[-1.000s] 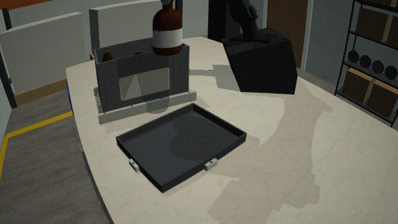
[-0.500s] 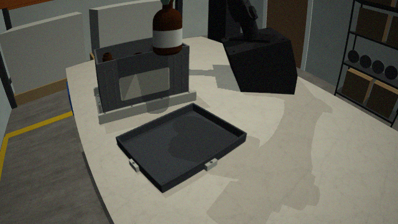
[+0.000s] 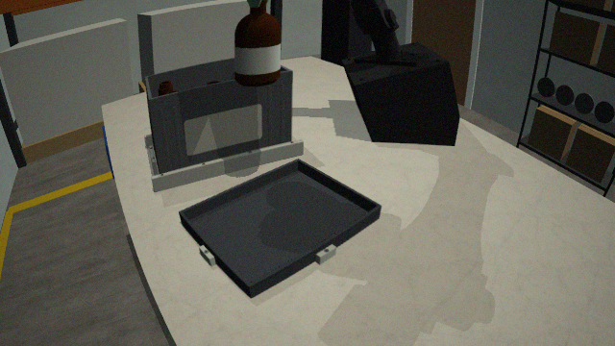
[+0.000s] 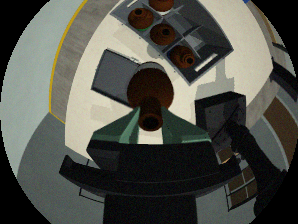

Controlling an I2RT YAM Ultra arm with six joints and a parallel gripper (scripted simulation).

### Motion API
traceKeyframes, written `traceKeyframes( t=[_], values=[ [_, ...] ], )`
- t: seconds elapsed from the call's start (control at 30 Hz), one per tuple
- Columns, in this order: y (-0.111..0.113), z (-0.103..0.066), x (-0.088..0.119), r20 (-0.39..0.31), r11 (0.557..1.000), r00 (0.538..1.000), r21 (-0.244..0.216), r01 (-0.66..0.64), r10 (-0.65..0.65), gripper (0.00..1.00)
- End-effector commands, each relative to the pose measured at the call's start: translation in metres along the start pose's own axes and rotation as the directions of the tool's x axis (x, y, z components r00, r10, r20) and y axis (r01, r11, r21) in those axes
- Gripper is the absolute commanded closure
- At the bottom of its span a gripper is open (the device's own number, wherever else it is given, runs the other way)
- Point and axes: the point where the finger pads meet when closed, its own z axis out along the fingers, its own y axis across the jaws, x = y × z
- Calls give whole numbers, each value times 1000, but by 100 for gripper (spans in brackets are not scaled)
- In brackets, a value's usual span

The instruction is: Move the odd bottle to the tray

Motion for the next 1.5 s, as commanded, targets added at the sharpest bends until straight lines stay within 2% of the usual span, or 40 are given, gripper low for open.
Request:
traceKeyframes(
  t=[0.0, 0.17, 0.27, 0.33, 0.5, 0.6, 0.7, 0.73, 0.8, 0.93, 1.0, 1.03, 1.1, 1.2, 1.3, 1.37, 1.47],
  values=[
    [9, -16, -2, 26, 999, 1000, -54, -4, 5, 100],
    [9, -22, -3, 29, 997, 1000, -71, -10, 12, 100],
    [13, -11, 0, 22, 999, 1000, -41, -2, 3, 100],
    [17, -12, 0, 26, 998, 1000, -61, -9, 11, 100],
    [16, -14, 0, 26, 998, 1000, -68, -14, 16, 100],
    [24, 3, 5, 19, 999, 1000, -36, -5, 6, 100],
    [23, -2, 6, 24, 998, 1000, -59, -12, 14, 100],
    [20, 6, 10, 19, 999, 1000, -34, -4, 5, 100],
    [23, 6, 10, 21, 999, 1000, -44, -8, 9, 100],
    [31, 23, 16, 15, 1000, 1000, -16, 1, -1, 100],
    [31, 23, 16, 15, 1000, 1000, -16, 1, -1, 100],
    [30, 13, 14, 21, 999, 1000, -45, -8, 9, 100],
    [35, 13, 14, 23, 998, 1000, -59, -12, 13, 100],
    [36, 34, 23, 13, 1000, 1000, -8, 4, -4, 100],
    [42, 44, 27, 12, 1000, 1000, 2, 7, -7, 100],
    [48, 31, 23, 21, 999, 1000, -52, -10, 11, 100],
    [51, 38, 27, 20, 999, 1000, -46, -8, 9, 100]
  ],
)
